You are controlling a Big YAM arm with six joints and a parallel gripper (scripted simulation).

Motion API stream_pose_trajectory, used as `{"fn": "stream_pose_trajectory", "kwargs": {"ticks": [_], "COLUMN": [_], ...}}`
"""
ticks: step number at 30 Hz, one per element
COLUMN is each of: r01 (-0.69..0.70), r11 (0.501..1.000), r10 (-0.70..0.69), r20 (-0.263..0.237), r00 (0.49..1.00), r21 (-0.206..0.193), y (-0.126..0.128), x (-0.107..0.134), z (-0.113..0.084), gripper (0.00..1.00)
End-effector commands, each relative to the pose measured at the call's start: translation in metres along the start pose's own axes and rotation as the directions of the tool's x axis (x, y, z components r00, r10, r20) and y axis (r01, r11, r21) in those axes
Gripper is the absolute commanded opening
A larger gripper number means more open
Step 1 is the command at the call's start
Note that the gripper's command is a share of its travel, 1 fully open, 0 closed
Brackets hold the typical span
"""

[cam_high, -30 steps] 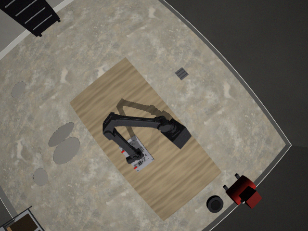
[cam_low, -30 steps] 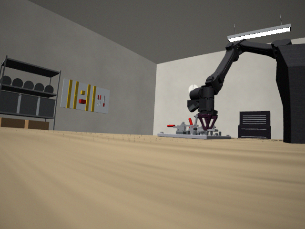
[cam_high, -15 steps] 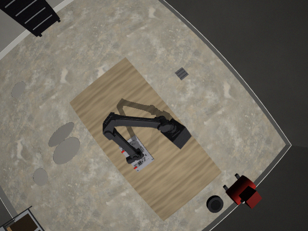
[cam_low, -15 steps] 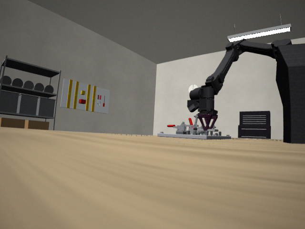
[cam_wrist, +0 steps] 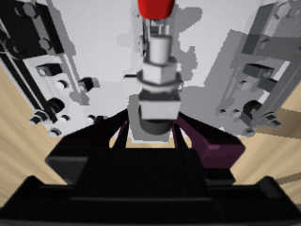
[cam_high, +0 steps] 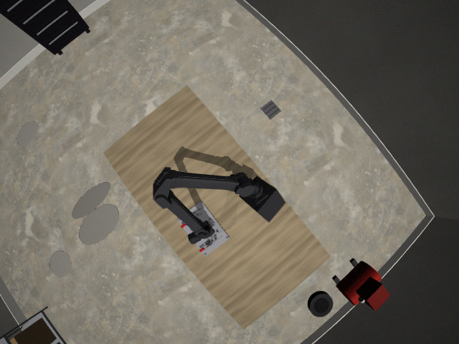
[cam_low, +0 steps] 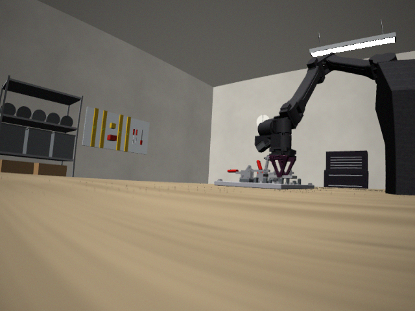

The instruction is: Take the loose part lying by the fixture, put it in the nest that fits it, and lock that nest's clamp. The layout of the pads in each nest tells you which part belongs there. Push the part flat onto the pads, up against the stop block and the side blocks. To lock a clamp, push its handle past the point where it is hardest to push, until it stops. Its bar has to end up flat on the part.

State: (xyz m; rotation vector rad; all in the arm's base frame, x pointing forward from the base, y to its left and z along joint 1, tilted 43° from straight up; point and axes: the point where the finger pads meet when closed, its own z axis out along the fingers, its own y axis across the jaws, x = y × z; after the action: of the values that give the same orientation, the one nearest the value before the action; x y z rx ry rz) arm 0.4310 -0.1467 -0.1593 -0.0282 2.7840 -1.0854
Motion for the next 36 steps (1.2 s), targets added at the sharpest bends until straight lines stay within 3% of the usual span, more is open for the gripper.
{"fn": "stream_pose_trajectory", "kwargs": {"ticks": [1,36], "r01": [0.003,0.008], "r11": [1.0,1.0], "r10": [-0.003,-0.008], "r20": [-0.015,-0.019], "r00": [1.0,1.0], "r21": [-0.001,-0.002], "y": [-0.0005,0.0008], "x": [0.0052,0.0118], "z": [0.0101,0.0127], "gripper": [0.0,0.0]}}
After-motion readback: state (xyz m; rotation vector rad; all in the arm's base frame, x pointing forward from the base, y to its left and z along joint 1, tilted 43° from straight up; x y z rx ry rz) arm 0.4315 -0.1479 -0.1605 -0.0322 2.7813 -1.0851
